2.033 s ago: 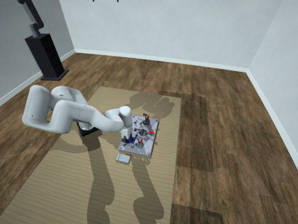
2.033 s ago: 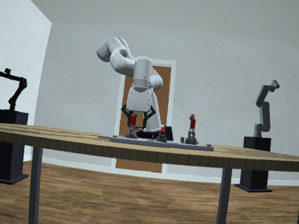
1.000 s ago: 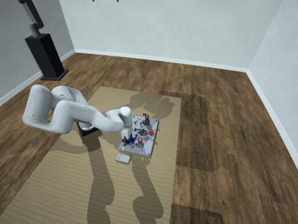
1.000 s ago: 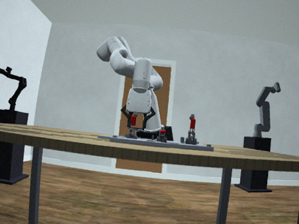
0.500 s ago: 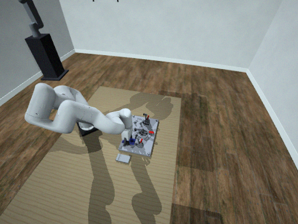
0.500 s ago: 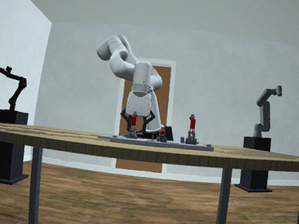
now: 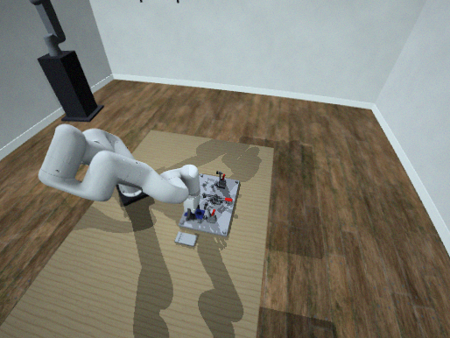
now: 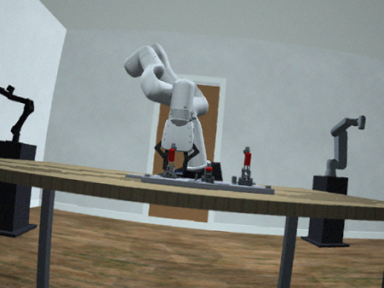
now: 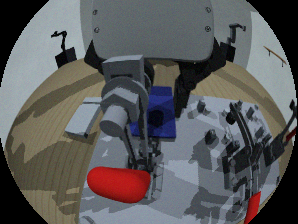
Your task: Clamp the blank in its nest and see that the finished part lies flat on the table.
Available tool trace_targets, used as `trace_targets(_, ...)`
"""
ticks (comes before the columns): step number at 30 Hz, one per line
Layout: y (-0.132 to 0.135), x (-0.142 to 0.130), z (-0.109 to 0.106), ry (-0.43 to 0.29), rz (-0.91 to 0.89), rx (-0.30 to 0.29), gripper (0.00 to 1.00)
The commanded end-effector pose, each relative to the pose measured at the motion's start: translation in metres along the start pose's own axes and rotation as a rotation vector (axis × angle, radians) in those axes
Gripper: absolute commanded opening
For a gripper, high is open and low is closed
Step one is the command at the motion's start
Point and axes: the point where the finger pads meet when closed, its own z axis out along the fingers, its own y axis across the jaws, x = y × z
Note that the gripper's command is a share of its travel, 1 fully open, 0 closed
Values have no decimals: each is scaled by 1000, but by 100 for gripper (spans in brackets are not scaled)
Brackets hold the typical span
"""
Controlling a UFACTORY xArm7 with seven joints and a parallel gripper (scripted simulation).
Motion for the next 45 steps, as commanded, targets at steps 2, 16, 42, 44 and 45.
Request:
trace_targets(2, 0, 1, -1, 4, 0, 0, 0)
trace_targets(16, 0, 2, -1, 4, 0, 0, 0)
trace_targets(42, 1, 3, 5, 4, 0, 0, 99)
trace_targets(44, 1, 3, 5, 4, 0, 0, 99)
trace_targets(45, 1, 3, 5, 4, 0, 0, 99)
